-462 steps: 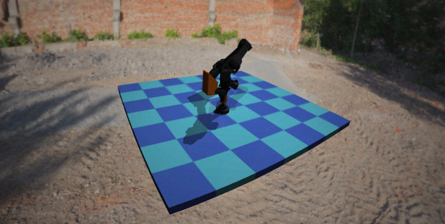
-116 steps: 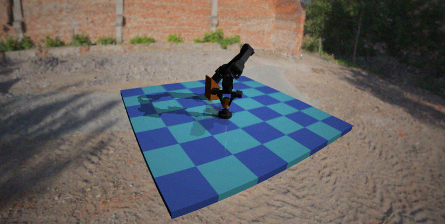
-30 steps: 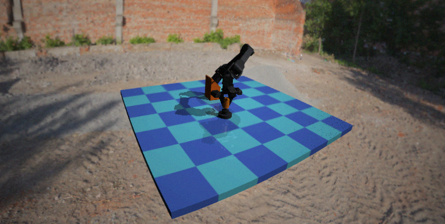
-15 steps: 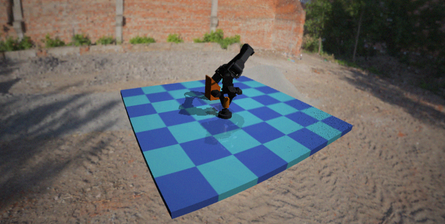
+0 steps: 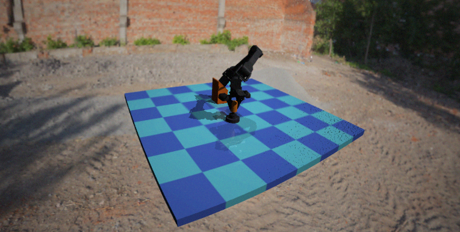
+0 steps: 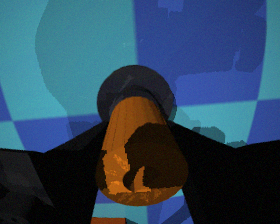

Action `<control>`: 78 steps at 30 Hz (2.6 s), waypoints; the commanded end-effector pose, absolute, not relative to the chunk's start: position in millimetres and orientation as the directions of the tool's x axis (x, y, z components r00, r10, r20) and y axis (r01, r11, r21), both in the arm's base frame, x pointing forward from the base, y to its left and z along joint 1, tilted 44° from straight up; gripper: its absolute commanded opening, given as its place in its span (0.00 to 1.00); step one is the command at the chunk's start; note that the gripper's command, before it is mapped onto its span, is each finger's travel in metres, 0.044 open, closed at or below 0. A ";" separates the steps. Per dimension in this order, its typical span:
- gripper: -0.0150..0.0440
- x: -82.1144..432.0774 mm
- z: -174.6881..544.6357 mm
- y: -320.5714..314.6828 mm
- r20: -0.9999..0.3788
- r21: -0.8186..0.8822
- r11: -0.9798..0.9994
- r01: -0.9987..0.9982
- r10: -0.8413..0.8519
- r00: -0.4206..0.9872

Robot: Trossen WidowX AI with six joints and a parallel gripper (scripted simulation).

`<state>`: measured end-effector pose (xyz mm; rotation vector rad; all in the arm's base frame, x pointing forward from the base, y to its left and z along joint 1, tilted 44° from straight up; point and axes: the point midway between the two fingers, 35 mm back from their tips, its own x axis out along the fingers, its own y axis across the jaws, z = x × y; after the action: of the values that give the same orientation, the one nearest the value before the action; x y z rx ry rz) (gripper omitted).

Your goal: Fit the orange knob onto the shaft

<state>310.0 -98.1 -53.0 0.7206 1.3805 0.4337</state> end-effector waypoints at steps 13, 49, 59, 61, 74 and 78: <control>0.25 309.6 -54.9 -97.3 -0.729 0.684 0.716 0.136 0.666 0.162; 0.25 309.4 -53.2 -100.2 -0.729 0.675 0.657 0.336 0.665 0.162; 0.25 308.0 -53.1 -98.1 -0.729 0.636 0.569 0.522 0.665 0.162; 0.25 308.5 -52.9 -98.2 -0.729 0.636 0.569 0.522 0.665 0.162; 0.25 310.5 -54.6 -97.9 -0.729 0.636 0.569 0.522 0.666 0.162; 0.25 309.5 -55.3 -97.5 -0.729 0.636 0.569 0.522 0.666 0.162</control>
<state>310.2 -97.9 -54.2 1.0587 1.4891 0.1408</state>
